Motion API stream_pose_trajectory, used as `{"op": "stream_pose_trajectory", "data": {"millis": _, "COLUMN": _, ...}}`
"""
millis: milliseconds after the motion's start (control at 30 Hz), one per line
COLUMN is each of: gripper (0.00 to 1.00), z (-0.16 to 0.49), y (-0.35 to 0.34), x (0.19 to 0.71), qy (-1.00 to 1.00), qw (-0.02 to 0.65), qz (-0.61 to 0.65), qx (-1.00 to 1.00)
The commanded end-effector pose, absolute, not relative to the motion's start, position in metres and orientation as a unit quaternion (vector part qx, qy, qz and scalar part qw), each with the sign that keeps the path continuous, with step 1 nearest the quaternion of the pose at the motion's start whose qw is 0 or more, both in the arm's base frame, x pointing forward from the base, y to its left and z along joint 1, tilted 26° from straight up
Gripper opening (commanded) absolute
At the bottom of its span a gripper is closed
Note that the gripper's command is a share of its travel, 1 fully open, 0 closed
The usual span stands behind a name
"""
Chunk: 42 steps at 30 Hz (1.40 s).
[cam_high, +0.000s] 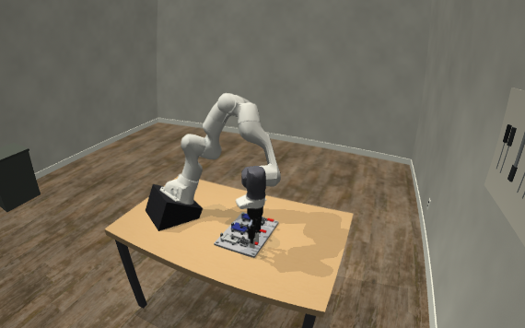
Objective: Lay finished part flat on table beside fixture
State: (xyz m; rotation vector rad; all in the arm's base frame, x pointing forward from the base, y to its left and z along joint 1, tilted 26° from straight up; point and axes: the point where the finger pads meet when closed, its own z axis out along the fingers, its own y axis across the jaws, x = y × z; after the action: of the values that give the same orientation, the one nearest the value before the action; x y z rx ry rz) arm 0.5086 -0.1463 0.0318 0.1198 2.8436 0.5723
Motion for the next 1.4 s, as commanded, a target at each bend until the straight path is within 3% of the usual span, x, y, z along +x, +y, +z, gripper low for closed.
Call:
{"op": "stream_pose_trajectory", "data": {"millis": 0, "gripper": 0.28, "z": 0.0312, "y": -0.1467, "x": 0.5101, "qy": 0.973, "qw": 0.121, "qz": 0.194, "qx": 0.039}}
{"op": "stream_pose_trajectory", "data": {"millis": 900, "gripper": 0.28, "z": 0.0312, "y": -0.1467, "x": 0.5101, "qy": 0.973, "qw": 0.121, "qz": 0.194, "qx": 0.039}}
{"op": "stream_pose_trajectory", "data": {"millis": 933, "gripper": 0.0, "z": 0.0312, "y": -0.1467, "x": 0.5101, "qy": 0.973, "qw": 0.121, "qz": 0.194, "qx": 0.039}}
{"op": "stream_pose_trajectory", "data": {"millis": 1367, "gripper": 0.0, "z": 0.0312, "y": -0.1467, "x": 0.5101, "qy": 0.973, "qw": 0.121, "qz": 0.194, "qx": 0.039}}
